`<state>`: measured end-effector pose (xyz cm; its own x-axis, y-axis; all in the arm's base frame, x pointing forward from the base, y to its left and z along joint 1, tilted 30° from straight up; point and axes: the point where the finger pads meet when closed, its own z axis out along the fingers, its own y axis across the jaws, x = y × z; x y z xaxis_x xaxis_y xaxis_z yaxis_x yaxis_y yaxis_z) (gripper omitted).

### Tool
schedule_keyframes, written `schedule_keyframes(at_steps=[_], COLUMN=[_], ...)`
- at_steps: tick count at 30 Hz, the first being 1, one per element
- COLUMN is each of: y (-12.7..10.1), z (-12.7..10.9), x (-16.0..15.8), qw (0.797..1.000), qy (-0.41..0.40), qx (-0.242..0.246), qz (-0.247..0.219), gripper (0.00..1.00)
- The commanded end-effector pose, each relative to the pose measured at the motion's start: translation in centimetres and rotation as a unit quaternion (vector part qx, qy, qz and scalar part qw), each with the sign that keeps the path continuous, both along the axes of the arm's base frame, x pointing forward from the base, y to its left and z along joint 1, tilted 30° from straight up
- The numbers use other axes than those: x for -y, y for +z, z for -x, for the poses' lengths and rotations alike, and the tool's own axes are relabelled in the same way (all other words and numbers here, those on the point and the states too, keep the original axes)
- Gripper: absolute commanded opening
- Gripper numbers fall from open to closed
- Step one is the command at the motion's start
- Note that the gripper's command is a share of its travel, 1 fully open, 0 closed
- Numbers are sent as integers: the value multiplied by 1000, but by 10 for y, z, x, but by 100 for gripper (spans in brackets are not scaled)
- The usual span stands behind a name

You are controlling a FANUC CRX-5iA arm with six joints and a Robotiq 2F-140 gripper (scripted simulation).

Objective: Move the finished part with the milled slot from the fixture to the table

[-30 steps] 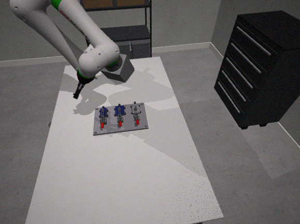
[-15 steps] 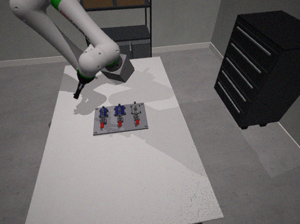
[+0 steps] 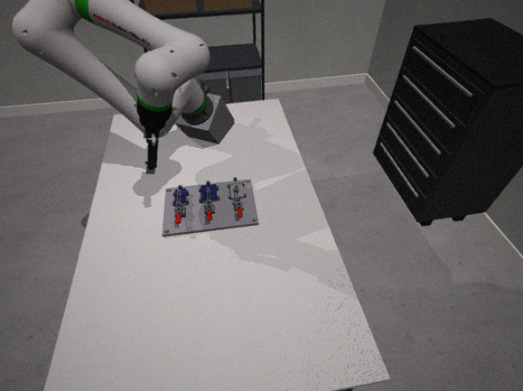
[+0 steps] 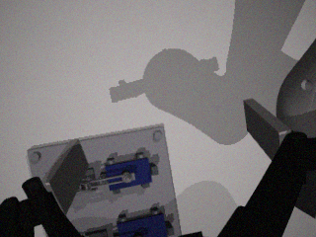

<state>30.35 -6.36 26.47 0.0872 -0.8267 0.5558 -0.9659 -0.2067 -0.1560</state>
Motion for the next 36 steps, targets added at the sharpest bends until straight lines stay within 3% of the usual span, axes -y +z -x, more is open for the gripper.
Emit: schedule_keyframes(at_steps=[1, 13, 15, 19, 36], y=[30, 100, 100, 128, 132], z=[-1, 8, 8, 16, 17], x=[-30, -87, -87, -104, -105], qw=[997, 955, 955, 923, 919], qy=[82, 293, 293, 382, 393], qx=[-8, -27, -27, -35, -36], qz=[-7, -21, -21, -24, -24], gripper=[100, 100, 100, 100, 100])
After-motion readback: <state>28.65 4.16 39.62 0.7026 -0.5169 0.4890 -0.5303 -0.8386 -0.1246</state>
